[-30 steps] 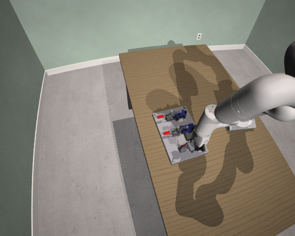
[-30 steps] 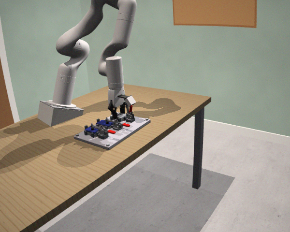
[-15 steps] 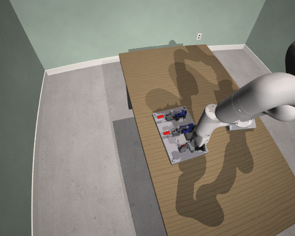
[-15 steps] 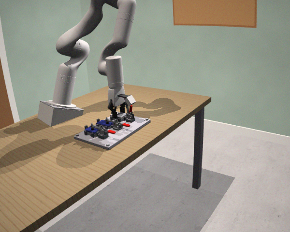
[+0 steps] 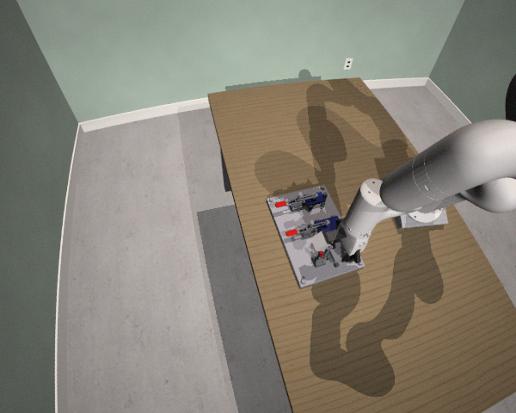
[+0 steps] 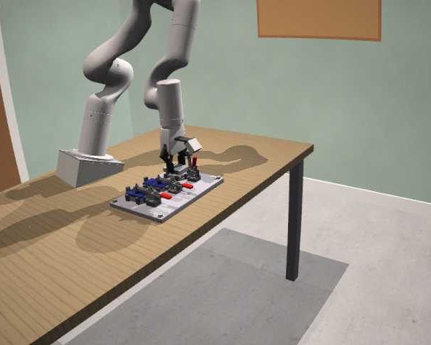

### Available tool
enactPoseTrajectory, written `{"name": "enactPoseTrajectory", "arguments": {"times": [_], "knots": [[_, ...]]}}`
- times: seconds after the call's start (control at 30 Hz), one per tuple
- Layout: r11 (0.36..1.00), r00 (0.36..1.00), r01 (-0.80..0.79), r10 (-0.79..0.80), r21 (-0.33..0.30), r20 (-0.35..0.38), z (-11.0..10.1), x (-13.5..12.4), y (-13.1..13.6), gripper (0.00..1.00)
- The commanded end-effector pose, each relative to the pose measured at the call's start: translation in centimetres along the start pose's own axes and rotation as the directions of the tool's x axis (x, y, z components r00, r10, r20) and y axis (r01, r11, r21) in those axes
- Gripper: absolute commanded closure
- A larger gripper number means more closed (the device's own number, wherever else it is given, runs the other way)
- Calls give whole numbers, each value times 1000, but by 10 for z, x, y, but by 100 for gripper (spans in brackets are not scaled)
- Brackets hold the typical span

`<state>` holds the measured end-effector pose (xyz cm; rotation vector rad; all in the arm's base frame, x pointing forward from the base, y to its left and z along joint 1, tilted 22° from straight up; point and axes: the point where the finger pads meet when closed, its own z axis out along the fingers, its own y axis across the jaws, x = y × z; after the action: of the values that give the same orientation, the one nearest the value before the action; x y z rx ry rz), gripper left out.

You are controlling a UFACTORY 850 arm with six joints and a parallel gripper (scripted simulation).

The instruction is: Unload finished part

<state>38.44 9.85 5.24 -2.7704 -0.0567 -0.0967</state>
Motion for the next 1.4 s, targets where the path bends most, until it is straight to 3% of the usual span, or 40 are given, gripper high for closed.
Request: {"name": "enactPoseTrajectory", "arguments": {"times": [0.0,1.37], "knots": [[1000,1000,0,0,0,0,-3,1,0,100],[1000,1000,0,0,0,0,-24,0,0,100]]}}
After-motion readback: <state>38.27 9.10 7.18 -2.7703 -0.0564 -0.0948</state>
